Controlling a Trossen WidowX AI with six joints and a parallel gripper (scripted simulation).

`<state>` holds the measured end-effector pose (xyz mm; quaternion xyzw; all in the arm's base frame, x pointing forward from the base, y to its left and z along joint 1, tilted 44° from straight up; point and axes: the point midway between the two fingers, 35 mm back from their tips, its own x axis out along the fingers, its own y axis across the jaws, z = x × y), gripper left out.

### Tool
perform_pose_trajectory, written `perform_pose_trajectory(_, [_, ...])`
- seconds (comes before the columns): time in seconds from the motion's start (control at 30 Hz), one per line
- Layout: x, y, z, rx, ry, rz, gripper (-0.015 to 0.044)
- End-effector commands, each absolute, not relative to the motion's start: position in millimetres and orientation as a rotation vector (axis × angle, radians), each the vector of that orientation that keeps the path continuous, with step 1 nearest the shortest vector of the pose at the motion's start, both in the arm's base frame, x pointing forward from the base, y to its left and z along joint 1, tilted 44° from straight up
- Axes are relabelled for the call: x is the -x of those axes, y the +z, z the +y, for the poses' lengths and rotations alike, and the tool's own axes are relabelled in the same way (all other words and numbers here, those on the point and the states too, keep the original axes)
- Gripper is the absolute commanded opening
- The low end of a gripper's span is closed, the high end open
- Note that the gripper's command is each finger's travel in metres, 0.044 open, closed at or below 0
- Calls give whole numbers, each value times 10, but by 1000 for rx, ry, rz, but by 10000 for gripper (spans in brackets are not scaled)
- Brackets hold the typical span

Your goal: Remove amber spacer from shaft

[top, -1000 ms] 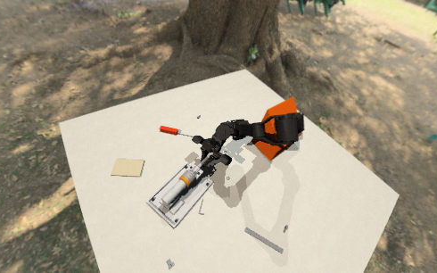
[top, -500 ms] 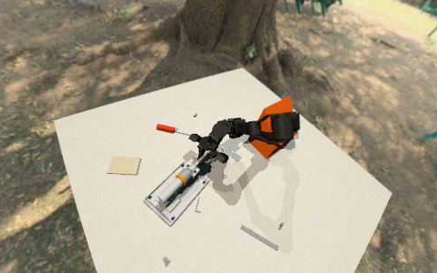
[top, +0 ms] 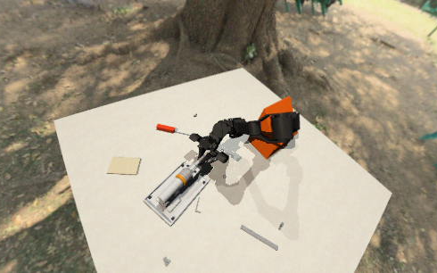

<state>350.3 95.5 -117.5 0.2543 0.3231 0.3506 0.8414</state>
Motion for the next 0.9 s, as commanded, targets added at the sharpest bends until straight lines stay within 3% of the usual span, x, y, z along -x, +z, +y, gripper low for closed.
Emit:
perform_pose_trajectory(0.0, [-3478, -1180, 953, -539, 743, 687, 0])
perform_pose_trajectory(0.87, [-3448, -1187, 940, -539, 743, 687, 0])
